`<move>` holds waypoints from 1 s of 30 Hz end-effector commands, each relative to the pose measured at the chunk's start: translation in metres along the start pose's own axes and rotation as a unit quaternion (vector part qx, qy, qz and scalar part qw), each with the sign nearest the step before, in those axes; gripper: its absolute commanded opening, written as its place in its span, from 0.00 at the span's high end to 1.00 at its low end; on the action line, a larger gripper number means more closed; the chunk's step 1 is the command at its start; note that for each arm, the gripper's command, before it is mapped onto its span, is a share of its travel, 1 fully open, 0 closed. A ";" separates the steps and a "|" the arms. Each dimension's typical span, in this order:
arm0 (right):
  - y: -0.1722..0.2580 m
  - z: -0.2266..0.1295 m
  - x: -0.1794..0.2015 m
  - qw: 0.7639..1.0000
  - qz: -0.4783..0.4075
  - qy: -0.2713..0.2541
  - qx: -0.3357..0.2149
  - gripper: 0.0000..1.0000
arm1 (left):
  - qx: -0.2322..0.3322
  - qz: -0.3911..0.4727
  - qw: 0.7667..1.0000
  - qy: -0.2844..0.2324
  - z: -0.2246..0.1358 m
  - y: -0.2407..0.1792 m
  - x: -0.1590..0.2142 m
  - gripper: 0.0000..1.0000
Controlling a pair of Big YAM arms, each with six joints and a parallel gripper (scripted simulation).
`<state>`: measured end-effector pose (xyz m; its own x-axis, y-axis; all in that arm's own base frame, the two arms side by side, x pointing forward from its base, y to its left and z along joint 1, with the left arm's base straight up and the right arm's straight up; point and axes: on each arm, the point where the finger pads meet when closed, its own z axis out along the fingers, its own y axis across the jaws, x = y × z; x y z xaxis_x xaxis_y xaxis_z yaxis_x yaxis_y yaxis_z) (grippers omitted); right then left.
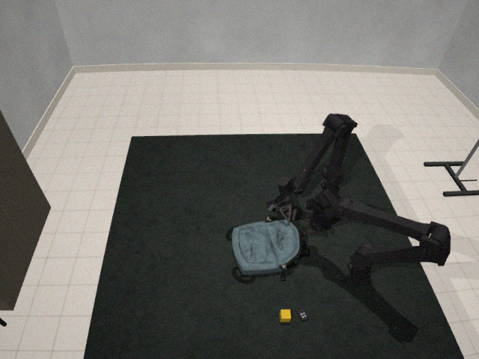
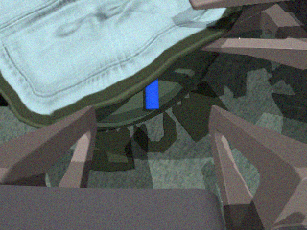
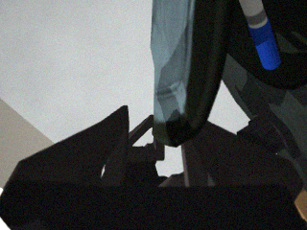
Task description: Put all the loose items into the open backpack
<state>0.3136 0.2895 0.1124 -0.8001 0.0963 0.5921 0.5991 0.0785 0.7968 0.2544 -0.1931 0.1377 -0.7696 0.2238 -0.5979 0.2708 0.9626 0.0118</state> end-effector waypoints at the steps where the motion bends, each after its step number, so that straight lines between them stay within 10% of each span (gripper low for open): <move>1: 0.018 -0.006 0.003 0.999 -0.028 0.002 -0.017 0.68 | 0.011 -0.021 0.999 -0.028 -0.021 -0.007 -0.025 0.30; 22: 0.018 -0.006 0.003 0.999 -0.028 0.002 -0.017 0.68 | -0.084 -0.107 0.989 -0.064 -0.095 0.187 -0.038 0.37; 30: 0.018 -0.006 0.003 0.999 -0.028 0.002 -0.017 0.68 | -0.174 -0.231 0.956 -0.040 -0.052 0.212 -0.001 0.37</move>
<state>0.3136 0.2895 0.1124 -0.8001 0.0963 0.5920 0.5991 0.0785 0.7968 0.2685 0.0230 0.1752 -0.7445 -0.1784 -0.6433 -0.2583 0.9656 0.0312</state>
